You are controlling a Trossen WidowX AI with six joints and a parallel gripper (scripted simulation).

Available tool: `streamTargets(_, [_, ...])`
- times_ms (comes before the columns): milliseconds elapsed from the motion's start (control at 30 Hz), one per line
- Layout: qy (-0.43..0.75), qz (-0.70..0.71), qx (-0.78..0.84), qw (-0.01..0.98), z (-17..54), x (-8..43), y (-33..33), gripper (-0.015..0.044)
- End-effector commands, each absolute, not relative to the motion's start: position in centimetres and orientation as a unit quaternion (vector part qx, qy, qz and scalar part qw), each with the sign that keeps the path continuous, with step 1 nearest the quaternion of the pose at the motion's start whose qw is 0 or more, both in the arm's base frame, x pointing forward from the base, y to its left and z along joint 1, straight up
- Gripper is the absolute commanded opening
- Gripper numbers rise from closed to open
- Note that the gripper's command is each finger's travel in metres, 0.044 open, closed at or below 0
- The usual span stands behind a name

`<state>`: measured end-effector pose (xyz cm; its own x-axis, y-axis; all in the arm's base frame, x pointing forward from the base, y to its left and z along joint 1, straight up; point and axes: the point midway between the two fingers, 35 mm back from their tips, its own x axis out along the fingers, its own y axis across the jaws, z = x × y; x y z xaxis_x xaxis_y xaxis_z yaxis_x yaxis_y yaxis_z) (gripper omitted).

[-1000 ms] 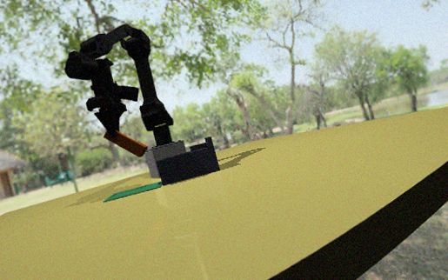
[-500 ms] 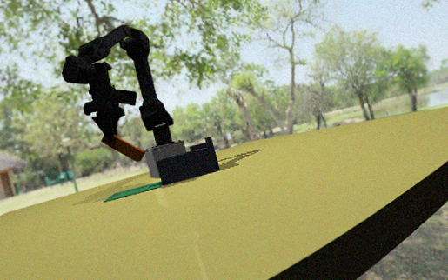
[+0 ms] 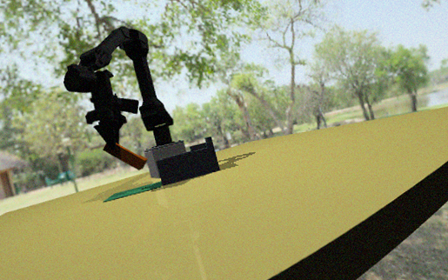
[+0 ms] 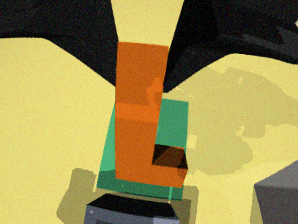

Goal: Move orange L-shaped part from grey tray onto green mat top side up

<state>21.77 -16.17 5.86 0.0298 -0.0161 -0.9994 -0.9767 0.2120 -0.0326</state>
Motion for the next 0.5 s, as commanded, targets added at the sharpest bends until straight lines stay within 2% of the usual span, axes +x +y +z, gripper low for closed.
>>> streamTargets(0, [0.546, 0.438, -0.452, 0.553, 5.0, 21.6, -16.0, 0.0])
streamTargets(467, [0.546, 0.438, -0.452, 0.553, 2.8, 21.6, -16.0, 0.0])
